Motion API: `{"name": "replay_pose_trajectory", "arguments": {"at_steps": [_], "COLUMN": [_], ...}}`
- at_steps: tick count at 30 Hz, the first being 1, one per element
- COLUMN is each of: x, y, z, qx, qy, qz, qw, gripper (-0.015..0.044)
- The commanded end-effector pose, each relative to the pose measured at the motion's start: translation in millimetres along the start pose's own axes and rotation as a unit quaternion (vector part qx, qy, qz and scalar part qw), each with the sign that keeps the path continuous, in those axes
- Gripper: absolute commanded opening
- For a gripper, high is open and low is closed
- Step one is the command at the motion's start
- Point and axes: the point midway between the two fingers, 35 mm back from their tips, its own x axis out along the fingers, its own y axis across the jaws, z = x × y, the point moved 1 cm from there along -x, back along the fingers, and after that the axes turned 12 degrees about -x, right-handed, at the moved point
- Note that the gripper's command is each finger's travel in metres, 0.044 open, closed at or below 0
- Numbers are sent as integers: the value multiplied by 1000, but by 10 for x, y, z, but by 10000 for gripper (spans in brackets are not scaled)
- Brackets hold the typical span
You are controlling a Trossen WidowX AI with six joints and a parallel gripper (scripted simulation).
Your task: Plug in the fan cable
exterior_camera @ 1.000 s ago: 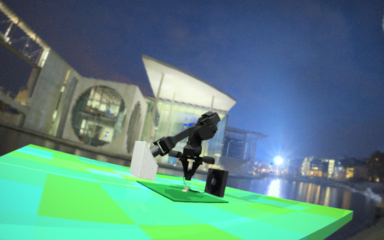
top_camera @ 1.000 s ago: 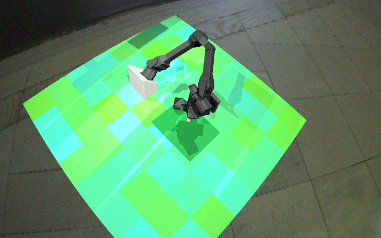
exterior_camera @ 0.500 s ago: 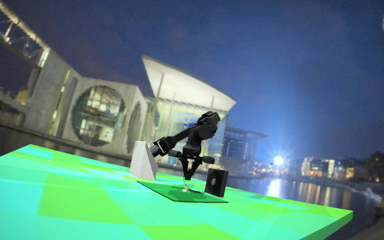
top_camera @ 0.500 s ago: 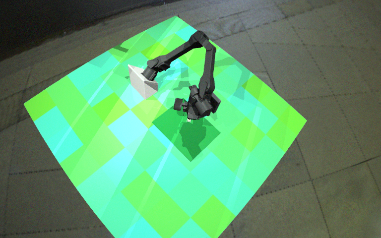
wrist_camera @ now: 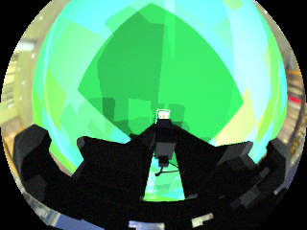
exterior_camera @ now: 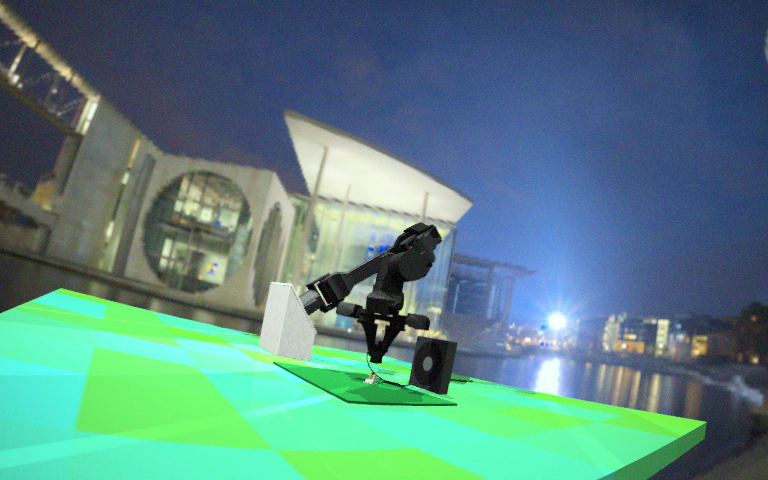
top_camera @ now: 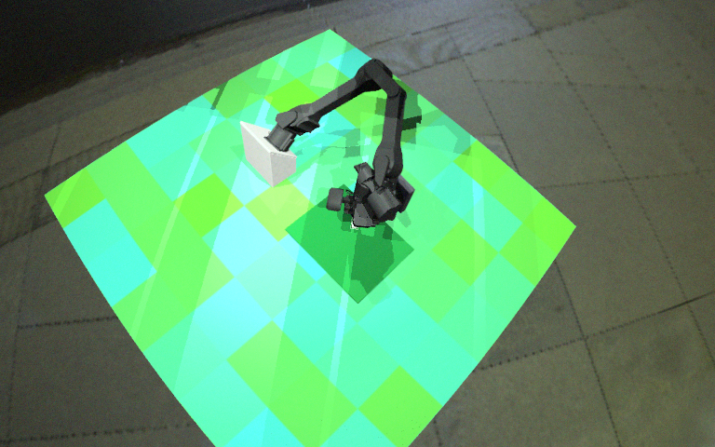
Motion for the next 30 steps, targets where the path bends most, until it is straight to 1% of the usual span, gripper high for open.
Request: {"name": "replay_pose_trajectory", "arguments": {"at_steps": [1, 30], "x": [168, 182], "y": [-8, -15], "z": [-34, -52], "qx": [3, 6], "qy": [8, 8], "qz": [0, 0], "qw": [1000, 1000], "gripper": [0, 0]}}
